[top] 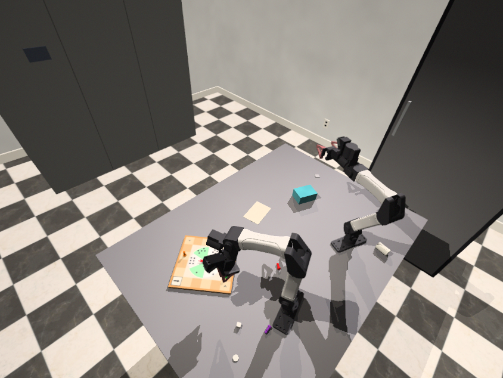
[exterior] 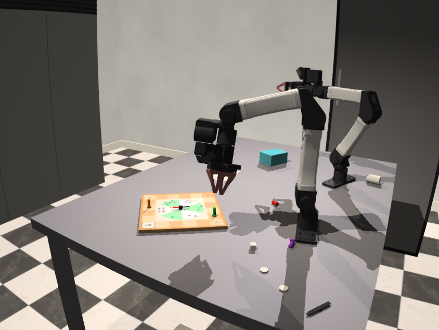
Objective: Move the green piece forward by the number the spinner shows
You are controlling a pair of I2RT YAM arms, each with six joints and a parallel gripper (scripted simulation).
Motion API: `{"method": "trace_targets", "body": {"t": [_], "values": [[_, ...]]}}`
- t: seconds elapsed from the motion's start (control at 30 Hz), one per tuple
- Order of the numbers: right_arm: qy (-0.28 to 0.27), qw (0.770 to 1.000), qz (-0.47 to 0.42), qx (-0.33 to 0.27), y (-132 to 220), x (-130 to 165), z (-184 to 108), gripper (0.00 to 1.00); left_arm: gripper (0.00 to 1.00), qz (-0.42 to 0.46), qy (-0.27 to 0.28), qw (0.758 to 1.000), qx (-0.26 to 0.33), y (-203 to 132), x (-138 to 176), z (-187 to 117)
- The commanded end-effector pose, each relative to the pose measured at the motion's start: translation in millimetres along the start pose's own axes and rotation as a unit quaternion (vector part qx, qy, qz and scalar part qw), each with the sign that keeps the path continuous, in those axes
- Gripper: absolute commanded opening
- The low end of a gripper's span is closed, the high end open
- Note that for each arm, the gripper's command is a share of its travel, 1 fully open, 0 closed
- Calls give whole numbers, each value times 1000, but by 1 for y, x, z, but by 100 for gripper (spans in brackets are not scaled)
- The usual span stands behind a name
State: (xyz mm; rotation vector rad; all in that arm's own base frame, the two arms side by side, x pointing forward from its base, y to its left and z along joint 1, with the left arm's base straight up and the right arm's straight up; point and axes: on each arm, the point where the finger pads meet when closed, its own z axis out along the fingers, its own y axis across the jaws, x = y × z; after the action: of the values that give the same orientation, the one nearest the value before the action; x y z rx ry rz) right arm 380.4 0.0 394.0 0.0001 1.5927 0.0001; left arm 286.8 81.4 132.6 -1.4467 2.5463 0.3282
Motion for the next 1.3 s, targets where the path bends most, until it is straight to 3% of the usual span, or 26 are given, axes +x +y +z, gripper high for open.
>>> {"method": "trace_targets", "body": {"t": [0.0, 0.57, 0.67, 0.77, 0.97, 1.07, 1.1, 1.17, 1.23, 1.27], "values": [[-6, 1000, 0, 0, 0, -4, -1, 100, 27, -92, 7, 996, 11, -24, 5, 3], [-6, 1000, 0, 0, 0, -4, -1, 100, 27, -320, 51, 946, -13, -76, 57, 26], [-6, 1000, 0, 0, 0, -4, -1, 100, 27, -322, 51, 945, -12, -81, 59, 27], [-6, 1000, 0, 0, 0, -4, -1, 100, 27, -277, 48, 959, -32, -71, 66, 33], [-6, 1000, 0, 0, 0, -4, -1, 100, 27, -285, 51, 957, -35, -69, 64, 35], [-6, 1000, 0, 0, 0, -4, -1, 100, 27, -285, 50, 957, -29, -70, 63, 32], [-6, 1000, 0, 0, 0, -4, -1, 100, 27, -298, 49, 953, 4, -70, 49, 16], [-6, 1000, 0, 0, 0, -4, -1, 100, 27, -279, 59, 958, -24, -68, 66, 36], [-6, 1000, 0, 0, 0, -4, -1, 100, 27, -290, 54, 955, -22, -63, 59, 28], [-6, 1000, 0, 0, 0, -4, -1, 100, 27, -287, 55, 956, -30, -64, 62, 45]]}}
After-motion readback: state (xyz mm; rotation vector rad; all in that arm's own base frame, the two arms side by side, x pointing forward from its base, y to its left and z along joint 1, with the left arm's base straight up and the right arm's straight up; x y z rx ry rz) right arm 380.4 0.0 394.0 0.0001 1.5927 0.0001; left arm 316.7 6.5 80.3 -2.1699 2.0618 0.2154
